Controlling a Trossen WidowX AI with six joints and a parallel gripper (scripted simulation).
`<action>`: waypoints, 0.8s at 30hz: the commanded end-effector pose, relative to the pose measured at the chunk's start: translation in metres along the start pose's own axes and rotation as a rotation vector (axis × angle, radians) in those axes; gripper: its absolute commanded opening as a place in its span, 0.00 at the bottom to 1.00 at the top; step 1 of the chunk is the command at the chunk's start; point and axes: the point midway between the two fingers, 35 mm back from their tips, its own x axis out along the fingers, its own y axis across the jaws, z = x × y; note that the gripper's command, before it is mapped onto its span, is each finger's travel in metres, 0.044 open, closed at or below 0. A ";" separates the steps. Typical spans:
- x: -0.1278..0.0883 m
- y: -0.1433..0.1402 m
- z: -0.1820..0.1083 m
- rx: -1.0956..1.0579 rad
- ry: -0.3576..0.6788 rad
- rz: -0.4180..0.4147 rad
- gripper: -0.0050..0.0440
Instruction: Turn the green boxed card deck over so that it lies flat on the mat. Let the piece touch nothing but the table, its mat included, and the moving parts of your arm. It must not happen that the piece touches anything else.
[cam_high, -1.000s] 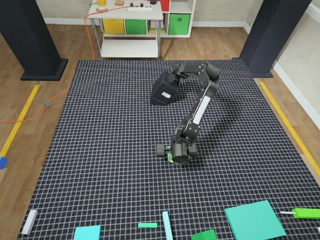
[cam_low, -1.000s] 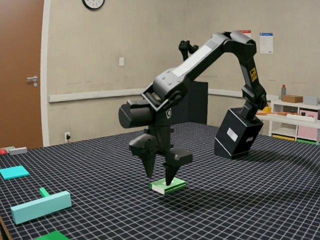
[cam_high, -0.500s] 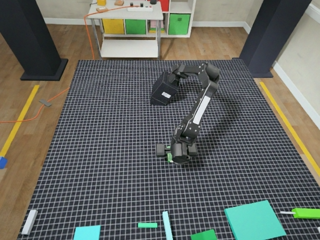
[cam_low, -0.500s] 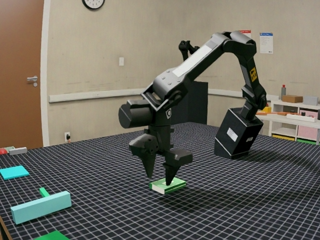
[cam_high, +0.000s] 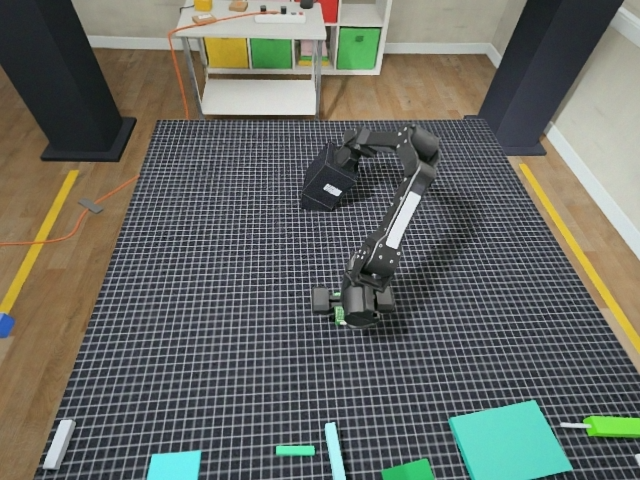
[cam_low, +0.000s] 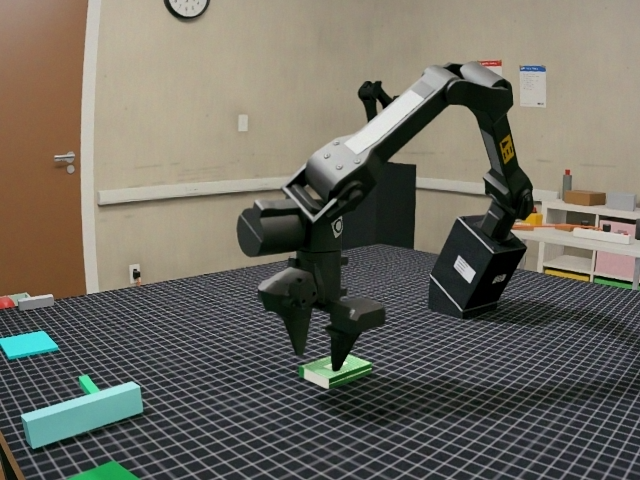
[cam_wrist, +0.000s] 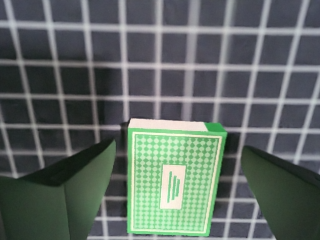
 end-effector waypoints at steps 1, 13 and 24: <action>-0.010 0.006 0.009 -0.014 -0.029 -0.001 0.81; -0.008 0.004 0.009 -0.012 -0.025 -0.001 0.81; -0.006 0.004 0.008 -0.010 -0.020 0.000 0.81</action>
